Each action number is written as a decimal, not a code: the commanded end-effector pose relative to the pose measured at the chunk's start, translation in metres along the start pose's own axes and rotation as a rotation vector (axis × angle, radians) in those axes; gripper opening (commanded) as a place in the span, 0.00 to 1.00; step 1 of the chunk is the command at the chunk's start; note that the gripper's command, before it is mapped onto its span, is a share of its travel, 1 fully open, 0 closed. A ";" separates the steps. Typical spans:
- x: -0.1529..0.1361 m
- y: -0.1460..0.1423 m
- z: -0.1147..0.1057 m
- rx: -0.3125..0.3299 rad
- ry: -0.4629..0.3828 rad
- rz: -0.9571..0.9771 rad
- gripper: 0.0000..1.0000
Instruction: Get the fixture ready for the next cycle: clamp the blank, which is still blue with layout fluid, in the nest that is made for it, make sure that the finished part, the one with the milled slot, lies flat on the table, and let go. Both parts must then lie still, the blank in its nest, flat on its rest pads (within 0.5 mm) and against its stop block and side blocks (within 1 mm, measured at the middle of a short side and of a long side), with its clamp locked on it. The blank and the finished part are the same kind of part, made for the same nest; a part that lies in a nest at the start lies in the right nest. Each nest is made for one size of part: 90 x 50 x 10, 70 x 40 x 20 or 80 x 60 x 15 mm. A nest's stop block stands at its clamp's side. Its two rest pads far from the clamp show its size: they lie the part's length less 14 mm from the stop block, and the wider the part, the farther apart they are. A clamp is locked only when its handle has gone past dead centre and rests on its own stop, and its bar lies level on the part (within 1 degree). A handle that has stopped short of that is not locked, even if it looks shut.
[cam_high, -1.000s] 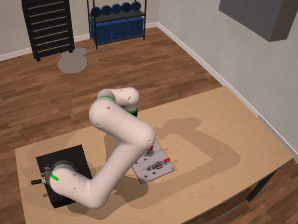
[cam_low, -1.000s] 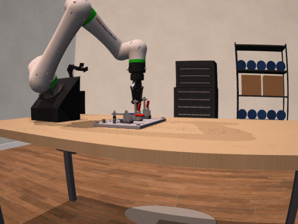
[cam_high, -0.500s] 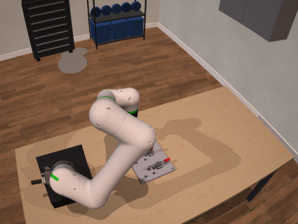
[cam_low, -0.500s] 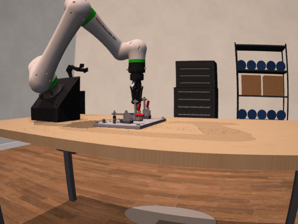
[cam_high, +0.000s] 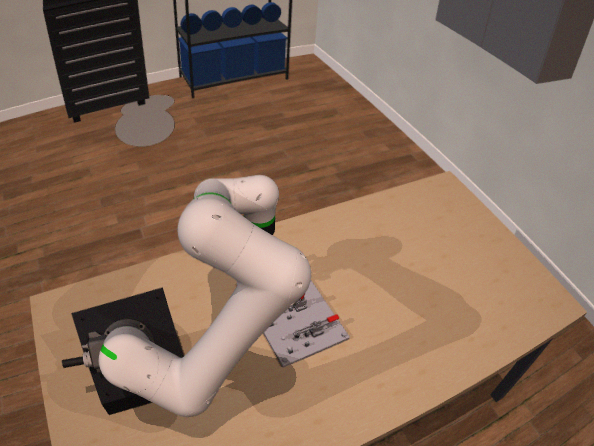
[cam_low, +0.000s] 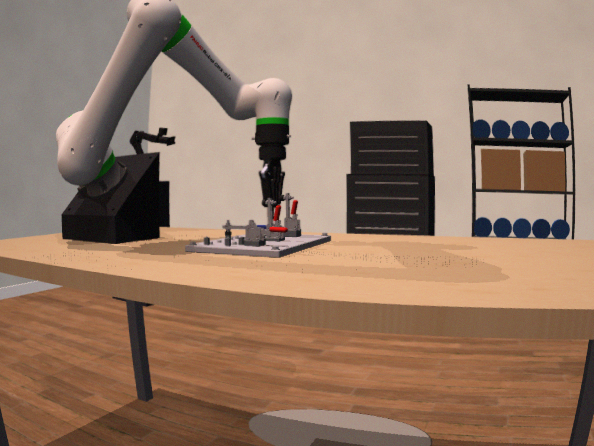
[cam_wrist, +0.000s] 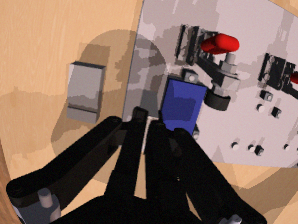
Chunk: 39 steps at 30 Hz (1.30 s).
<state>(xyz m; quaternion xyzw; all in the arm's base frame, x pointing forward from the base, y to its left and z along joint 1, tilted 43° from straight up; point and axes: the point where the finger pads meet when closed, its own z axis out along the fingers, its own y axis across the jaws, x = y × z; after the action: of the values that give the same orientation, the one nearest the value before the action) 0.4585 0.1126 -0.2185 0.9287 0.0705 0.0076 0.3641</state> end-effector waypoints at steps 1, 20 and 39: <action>0.000 0.001 0.000 0.000 0.000 0.000 0.00; 0.000 0.005 0.000 0.000 0.000 0.000 0.00; 0.000 0.009 0.000 0.000 0.000 0.000 0.00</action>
<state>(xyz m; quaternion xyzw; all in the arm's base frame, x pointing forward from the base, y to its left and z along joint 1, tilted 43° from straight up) 0.4596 0.1059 -0.2123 0.9287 0.0705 0.0076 0.3641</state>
